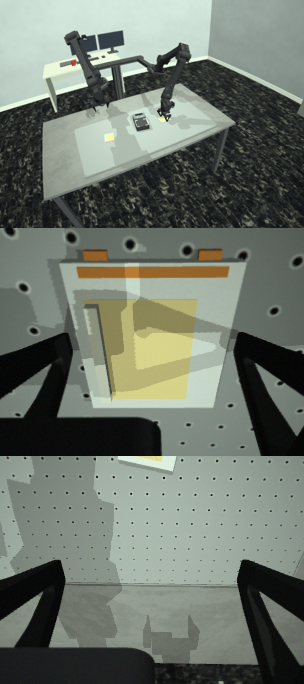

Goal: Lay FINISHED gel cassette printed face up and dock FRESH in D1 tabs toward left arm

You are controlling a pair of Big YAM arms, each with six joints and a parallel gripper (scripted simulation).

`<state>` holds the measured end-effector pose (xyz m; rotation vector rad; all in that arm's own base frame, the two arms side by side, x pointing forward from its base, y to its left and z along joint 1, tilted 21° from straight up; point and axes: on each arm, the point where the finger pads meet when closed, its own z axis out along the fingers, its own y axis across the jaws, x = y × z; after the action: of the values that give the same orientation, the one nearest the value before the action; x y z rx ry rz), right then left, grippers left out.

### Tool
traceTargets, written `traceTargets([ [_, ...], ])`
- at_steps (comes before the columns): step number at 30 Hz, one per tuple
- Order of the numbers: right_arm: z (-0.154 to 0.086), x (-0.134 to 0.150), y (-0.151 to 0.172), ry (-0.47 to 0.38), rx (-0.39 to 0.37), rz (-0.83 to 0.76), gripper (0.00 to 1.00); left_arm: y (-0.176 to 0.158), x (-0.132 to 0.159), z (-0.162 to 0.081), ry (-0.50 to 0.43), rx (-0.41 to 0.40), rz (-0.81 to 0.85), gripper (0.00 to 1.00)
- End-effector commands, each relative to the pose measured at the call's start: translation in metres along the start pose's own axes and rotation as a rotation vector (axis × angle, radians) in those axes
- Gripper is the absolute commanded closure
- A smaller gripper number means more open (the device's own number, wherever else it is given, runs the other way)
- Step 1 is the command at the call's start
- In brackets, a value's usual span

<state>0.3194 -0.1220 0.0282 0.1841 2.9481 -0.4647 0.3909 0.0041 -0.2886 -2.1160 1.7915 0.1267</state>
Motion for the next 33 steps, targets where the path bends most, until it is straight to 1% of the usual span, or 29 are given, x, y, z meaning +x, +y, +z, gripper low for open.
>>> traceTargets([
  [1, -0.0086, -0.0153, 0.0013, -0.025, 0.003, -0.001, 0.0, -0.0021, 0.0009, -0.0045, 0.002, 0.005, 0.0, 0.02],
  [33, -0.0086, -0.0153, 0.0013, -0.025, 0.003, -0.001, 0.0, -0.0016, 0.0009, -0.0099, 0.002, 0.004, 0.001, 0.02],
])
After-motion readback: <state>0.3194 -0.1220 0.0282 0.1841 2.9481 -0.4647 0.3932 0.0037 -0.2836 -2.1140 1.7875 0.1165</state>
